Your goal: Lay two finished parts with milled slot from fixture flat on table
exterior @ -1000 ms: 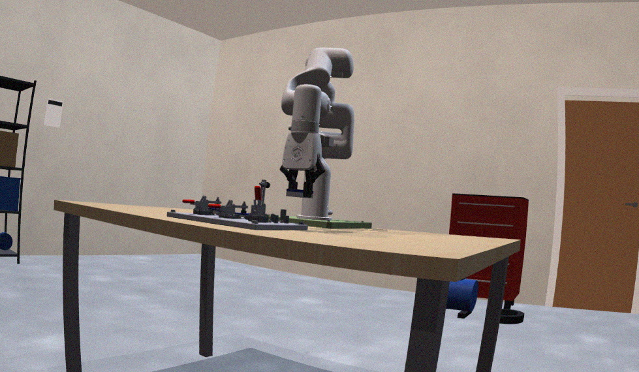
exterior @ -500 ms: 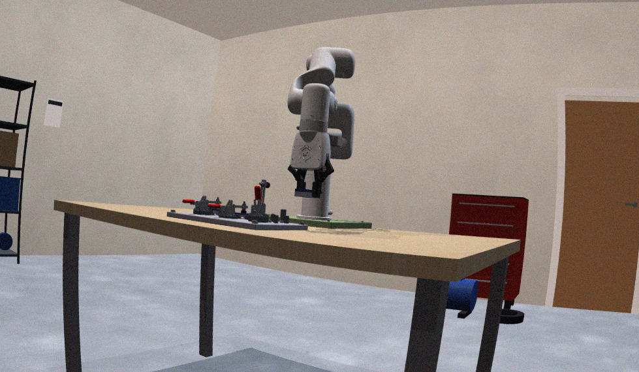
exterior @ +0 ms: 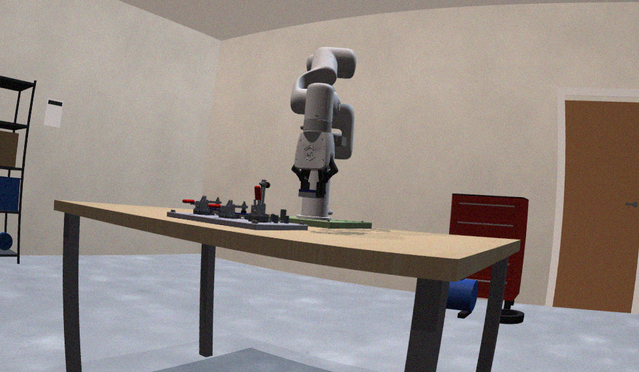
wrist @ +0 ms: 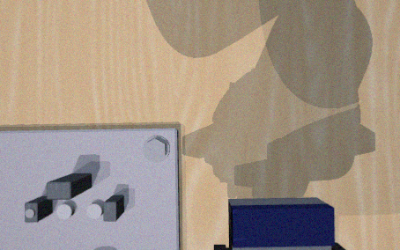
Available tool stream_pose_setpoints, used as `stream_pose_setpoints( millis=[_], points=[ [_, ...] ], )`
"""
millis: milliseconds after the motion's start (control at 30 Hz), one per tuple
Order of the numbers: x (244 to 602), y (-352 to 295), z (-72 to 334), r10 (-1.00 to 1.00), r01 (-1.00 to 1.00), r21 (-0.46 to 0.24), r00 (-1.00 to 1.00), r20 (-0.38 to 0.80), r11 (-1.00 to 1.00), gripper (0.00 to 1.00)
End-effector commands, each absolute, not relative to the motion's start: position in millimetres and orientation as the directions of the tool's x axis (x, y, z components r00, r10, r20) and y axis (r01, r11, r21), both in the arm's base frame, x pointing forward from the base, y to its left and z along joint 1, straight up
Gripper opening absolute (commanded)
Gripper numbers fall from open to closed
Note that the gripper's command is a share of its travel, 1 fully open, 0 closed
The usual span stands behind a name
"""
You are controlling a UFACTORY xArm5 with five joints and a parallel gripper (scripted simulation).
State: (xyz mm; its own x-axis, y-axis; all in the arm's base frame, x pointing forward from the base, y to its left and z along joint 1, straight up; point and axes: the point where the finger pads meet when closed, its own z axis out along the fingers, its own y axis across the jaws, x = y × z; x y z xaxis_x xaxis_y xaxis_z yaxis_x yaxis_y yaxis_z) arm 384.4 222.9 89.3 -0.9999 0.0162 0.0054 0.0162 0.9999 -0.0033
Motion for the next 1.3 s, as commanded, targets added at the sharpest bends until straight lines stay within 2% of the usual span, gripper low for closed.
stream_pose_setpoints(
  millis=[0,1267],
  points=[
    [385.7,224.7,90.9,0.016,0.016,-0.001,-1.000,0.002,1.000,0.00],
    [385.7,225.2,81.0,0.016,0.016,-0.001,-1.000,0.002,1.000,0.00]
  ],
)
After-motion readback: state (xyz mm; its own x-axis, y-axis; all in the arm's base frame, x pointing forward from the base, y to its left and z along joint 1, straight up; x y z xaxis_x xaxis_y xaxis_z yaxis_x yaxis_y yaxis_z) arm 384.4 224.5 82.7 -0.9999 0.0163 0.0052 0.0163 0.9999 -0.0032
